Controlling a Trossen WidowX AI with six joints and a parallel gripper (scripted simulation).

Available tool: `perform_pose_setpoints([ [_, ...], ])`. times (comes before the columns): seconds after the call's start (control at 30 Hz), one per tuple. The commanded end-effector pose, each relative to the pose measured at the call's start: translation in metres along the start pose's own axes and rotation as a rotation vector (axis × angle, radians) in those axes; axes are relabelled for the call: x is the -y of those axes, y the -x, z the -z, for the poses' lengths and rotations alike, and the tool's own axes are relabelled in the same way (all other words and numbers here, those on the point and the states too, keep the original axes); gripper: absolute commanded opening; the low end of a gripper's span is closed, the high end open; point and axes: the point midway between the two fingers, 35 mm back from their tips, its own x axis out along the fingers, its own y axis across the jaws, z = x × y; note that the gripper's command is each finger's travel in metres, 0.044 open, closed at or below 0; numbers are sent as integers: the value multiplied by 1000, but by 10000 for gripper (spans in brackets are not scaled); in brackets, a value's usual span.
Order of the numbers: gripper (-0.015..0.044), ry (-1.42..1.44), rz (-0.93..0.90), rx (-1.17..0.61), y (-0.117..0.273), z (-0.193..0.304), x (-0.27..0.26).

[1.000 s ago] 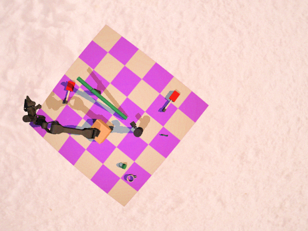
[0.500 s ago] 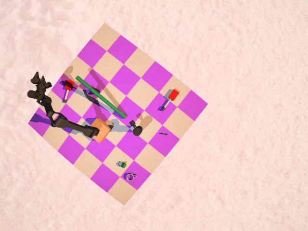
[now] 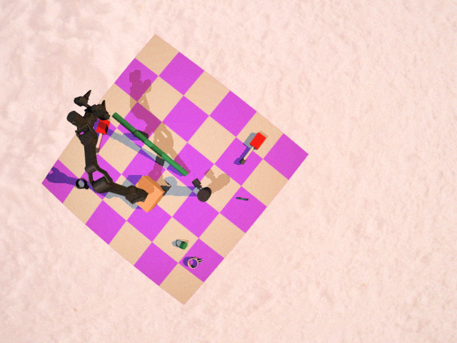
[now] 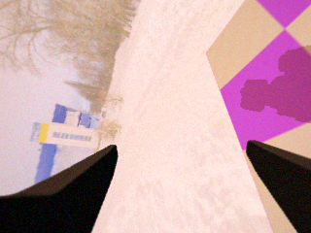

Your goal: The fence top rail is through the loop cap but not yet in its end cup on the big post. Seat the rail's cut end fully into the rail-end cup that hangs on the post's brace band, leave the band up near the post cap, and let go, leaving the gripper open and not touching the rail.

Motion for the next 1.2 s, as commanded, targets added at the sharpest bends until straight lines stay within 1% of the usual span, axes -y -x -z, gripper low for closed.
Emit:
perform_pose_setpoints([
  [0.0,440,132,103,39,3,-69,23],
  [0.13,440,233,206,64,13,-127,49],
  [0.3,440,378,358,78,40,-196,88],
  [0.43,440,478,485,63,73,-243,123],
  [0.6,440,578,644,11,127,-288,167],
  [0.77,440,645,790,-80,192,-313,211],
  [0.97,440,677,914,-220,272,-311,254],
  [1.03,440,677,924,-236,280,-309,258],
  [1.17,440,677,924,-236,280,-309,258],
])
